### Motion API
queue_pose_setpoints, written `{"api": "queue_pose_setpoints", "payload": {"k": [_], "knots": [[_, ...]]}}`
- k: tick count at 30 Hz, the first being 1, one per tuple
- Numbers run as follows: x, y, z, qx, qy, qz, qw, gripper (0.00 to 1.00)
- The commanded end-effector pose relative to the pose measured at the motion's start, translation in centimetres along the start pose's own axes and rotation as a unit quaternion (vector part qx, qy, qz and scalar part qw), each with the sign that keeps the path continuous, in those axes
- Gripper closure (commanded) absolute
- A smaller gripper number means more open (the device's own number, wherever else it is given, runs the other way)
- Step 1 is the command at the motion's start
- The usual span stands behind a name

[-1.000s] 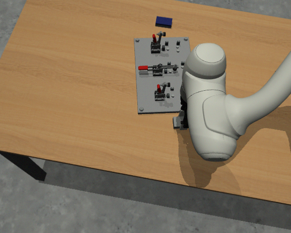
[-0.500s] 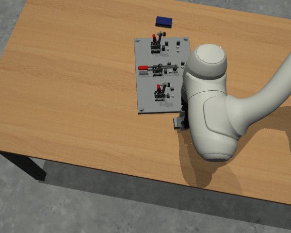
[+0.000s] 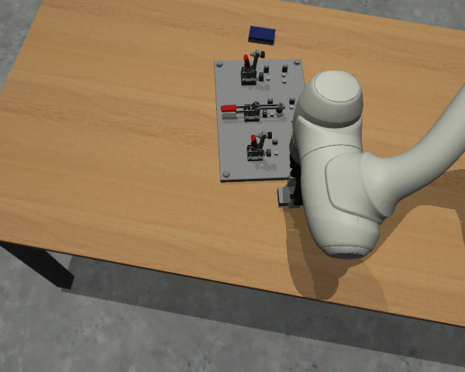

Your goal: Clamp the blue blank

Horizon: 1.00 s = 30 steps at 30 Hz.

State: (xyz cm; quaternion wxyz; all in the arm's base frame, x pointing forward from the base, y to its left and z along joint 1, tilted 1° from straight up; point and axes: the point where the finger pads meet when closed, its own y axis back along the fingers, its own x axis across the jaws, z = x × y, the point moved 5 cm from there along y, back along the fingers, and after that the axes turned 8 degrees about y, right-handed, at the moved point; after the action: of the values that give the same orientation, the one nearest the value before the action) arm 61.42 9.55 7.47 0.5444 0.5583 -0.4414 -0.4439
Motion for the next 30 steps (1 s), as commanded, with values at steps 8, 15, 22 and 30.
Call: {"api": "queue_pose_setpoints", "payload": {"k": [8, 15, 22, 30], "knots": [[-0.43, -0.4, 0.18, -0.002, -0.002, -0.003, 1.0, 1.0], [-0.43, -0.4, 0.18, -0.002, -0.003, -0.003, 1.0, 1.0], [-0.43, -0.46, 0.18, -0.002, -0.003, -0.003, 1.0, 1.0], [-0.44, -0.88, 0.18, -0.002, -0.003, -0.003, 1.0, 1.0]]}}
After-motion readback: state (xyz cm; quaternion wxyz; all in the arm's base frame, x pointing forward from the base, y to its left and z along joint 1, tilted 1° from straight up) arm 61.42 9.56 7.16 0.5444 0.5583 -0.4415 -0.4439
